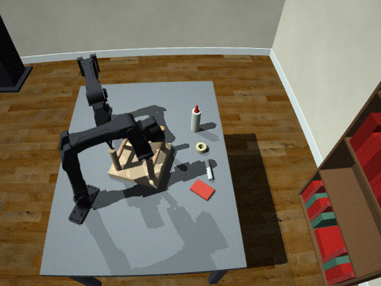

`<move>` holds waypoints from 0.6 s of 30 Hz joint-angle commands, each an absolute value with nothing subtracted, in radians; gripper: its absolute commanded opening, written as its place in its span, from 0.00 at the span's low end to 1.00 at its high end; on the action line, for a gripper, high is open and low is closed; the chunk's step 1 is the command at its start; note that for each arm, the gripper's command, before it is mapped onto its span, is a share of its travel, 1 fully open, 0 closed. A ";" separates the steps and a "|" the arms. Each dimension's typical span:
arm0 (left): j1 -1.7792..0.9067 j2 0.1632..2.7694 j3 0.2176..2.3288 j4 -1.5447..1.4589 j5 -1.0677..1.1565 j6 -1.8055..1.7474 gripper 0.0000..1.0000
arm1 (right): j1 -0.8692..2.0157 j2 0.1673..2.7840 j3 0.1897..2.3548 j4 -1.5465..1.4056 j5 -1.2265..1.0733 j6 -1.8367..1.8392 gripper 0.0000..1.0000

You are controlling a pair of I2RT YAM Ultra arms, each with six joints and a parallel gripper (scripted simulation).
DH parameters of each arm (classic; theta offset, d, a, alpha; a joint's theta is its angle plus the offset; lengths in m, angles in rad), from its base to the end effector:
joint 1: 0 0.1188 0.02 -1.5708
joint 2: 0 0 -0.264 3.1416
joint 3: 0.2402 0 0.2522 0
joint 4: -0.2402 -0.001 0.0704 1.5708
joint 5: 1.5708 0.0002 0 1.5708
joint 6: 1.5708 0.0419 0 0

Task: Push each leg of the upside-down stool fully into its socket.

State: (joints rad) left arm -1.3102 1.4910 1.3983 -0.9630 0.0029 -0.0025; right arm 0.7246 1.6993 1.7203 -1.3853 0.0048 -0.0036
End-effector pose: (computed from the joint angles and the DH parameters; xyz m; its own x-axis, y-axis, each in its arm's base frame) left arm 0.0791 -0.2931 0.3212 -0.2266 0.8402 -0.4926 0.9660 0.2584 -0.0038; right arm 0.2393 0.2129 0.3358 -0.7305 -0.6514 -0.2050 -0.6647 0.7471 -0.0054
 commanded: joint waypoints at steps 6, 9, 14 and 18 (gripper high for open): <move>-1.306 1.473 1.401 -0.941 0.000 -0.005 0.00 | 0.727 1.674 1.721 -1.356 0.001 0.003 0.00; -1.307 1.435 1.415 -0.987 0.003 -0.005 0.00 | 0.727 1.689 1.715 -1.350 0.001 0.003 0.00; -1.306 1.438 1.427 -0.985 0.004 -0.004 0.00 | 0.727 1.672 1.725 -1.354 0.000 0.003 0.00; -1.305 1.420 1.446 -1.044 0.004 -0.003 0.00 | 0.727 1.672 1.725 -1.354 0.000 0.003 0.00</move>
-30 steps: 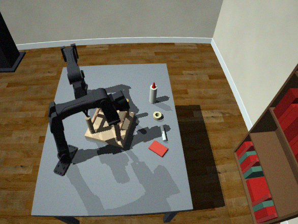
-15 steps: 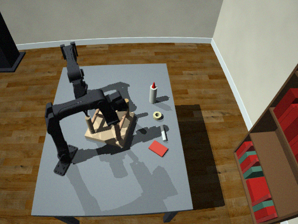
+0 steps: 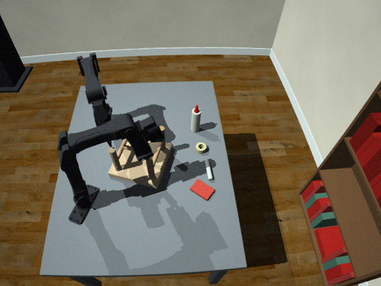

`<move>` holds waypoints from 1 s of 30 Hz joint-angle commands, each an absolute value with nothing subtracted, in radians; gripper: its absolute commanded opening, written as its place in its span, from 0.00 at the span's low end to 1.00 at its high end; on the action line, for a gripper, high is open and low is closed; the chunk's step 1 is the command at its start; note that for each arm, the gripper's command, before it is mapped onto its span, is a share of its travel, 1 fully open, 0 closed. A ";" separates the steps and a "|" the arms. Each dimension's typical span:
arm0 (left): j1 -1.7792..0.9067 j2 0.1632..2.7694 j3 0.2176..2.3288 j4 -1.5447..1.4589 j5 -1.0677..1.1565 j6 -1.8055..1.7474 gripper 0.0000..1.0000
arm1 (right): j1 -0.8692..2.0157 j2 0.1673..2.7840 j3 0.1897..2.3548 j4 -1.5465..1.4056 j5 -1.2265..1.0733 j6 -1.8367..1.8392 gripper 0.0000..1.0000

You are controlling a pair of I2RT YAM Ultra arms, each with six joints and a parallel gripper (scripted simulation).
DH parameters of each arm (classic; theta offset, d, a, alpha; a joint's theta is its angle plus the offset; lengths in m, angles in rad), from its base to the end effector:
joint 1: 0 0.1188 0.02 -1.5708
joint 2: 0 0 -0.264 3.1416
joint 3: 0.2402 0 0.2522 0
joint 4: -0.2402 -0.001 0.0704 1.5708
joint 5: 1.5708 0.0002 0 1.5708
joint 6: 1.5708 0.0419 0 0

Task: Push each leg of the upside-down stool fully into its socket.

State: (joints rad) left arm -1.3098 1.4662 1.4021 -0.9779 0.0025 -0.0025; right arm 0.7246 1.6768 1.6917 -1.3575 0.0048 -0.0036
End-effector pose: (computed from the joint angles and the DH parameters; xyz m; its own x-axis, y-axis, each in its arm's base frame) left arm 0.0776 -0.2869 0.3285 -0.2252 0.8335 -0.5045 0.9659 0.2589 -0.0034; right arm 0.2370 0.2108 0.3355 -0.7270 -0.6483 -0.2262 -0.6646 0.7472 -0.0055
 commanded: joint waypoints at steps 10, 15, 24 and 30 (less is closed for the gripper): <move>-1.298 1.391 1.534 -1.168 0.008 0.001 0.00 | 0.727 1.672 1.725 -1.354 0.000 0.003 0.00; -1.311 1.399 1.492 -1.124 0.006 -0.002 0.00 | 0.727 1.672 1.725 -1.354 0.000 0.003 0.00; -1.319 1.426 1.529 -1.104 0.004 -0.005 0.00 | 0.727 1.672 1.725 -1.354 0.000 0.003 0.00; -1.321 1.408 1.530 -1.119 0.004 -0.005 0.00 | 0.727 1.680 1.738 -1.393 0.001 0.004 0.00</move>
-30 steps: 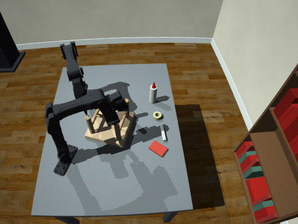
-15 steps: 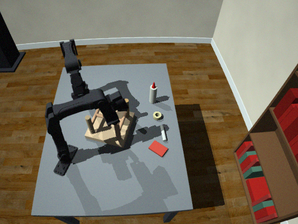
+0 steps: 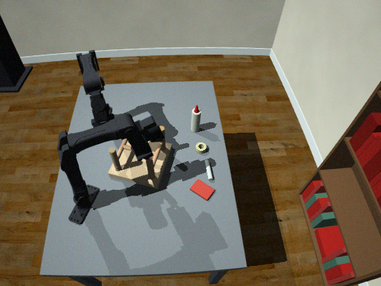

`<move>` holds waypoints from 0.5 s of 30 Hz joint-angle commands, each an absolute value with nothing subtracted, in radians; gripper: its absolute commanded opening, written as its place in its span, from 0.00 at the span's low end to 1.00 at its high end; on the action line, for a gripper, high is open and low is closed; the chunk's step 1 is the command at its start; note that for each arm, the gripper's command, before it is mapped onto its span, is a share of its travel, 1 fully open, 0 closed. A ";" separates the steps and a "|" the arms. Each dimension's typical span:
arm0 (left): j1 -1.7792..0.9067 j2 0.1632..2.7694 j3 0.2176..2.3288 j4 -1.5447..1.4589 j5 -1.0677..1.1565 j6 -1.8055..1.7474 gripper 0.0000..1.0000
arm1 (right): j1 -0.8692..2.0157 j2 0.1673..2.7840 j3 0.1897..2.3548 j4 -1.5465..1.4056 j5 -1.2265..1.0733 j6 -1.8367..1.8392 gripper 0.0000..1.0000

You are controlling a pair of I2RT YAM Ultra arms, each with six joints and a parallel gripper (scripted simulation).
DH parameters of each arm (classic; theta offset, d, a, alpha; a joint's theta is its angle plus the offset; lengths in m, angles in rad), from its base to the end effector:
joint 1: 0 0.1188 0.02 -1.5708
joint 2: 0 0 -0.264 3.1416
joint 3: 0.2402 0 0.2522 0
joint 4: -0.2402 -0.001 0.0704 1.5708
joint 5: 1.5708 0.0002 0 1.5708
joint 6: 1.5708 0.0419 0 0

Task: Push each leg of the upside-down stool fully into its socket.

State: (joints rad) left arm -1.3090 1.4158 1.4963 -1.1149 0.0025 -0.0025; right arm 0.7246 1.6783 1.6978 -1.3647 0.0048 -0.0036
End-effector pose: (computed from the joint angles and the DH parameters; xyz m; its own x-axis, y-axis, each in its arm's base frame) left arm 0.0722 -0.2662 0.3625 -0.2249 0.8296 -0.5110 0.9657 0.2596 -0.0034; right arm 0.2368 0.2107 0.3365 -0.7274 -0.6487 -0.2237 -0.6646 0.7471 -0.0055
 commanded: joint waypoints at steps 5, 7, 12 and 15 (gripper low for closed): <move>-1.321 1.408 1.530 -1.119 0.004 -0.005 0.00 | 0.729 1.699 1.762 -1.398 0.001 0.004 0.00; -1.321 1.408 1.530 -1.119 0.004 -0.005 0.00 | 0.729 1.683 1.762 -1.401 0.001 0.004 0.00; -1.321 1.408 1.530 -1.119 0.004 -0.005 0.00 | 0.731 1.676 1.810 -1.478 0.002 0.005 0.00; -1.321 1.408 1.530 -1.119 0.004 -0.005 0.00 | 0.735 1.700 1.871 -1.528 0.003 0.005 0.00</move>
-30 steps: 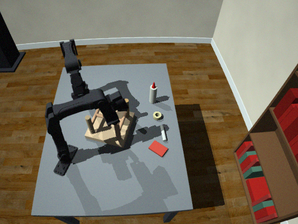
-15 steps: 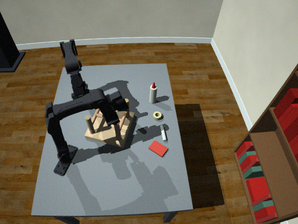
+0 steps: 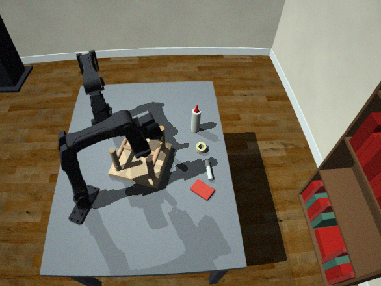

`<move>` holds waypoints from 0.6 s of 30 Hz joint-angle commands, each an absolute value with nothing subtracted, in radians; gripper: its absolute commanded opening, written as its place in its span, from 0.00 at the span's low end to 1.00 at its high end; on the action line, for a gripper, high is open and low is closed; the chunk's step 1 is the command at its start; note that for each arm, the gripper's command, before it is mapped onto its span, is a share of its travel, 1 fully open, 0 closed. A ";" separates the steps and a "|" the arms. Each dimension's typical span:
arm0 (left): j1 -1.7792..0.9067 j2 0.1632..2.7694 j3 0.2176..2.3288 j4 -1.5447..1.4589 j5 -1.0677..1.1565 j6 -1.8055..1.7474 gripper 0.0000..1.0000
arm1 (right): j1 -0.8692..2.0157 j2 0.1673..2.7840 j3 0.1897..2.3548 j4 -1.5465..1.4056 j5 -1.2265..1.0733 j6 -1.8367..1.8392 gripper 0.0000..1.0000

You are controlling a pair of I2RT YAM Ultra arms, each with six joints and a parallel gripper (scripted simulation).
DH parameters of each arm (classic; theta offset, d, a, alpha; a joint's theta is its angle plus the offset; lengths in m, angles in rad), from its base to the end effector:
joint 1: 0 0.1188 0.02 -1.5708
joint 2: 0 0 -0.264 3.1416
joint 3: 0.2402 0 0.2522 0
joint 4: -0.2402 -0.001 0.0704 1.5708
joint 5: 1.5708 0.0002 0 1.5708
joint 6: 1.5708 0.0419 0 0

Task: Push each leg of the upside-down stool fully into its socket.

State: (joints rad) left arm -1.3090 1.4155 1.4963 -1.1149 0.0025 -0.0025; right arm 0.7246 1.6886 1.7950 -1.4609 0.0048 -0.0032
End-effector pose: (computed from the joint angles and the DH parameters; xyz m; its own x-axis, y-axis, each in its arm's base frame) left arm 0.0722 -0.2661 0.3626 -0.2248 0.8295 -0.5113 0.9657 0.2596 -0.0034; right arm 0.2332 0.2075 0.3569 -0.7292 -0.6498 -0.2146 -0.6644 0.7474 -0.0054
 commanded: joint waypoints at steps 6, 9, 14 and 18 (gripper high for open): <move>-1.321 1.408 1.530 -1.119 0.004 -0.005 0.00 | 0.726 1.699 1.955 -1.568 0.003 0.002 0.00; -1.321 1.408 1.530 -1.119 0.004 -0.005 0.00 | 0.726 1.676 1.900 -1.566 0.003 0.002 0.00; -1.321 1.408 1.530 -1.119 0.004 -0.005 0.00 | 0.724 1.680 1.914 -1.559 0.003 0.000 0.00; -1.321 1.408 1.530 -1.119 0.004 -0.005 0.00 | 0.723 1.695 1.921 -1.545 0.003 0.000 0.00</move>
State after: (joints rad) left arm -1.3090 1.4155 1.4963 -1.1149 0.0025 -0.0025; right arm 0.7258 1.6917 1.9133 -1.5494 0.0048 -0.0029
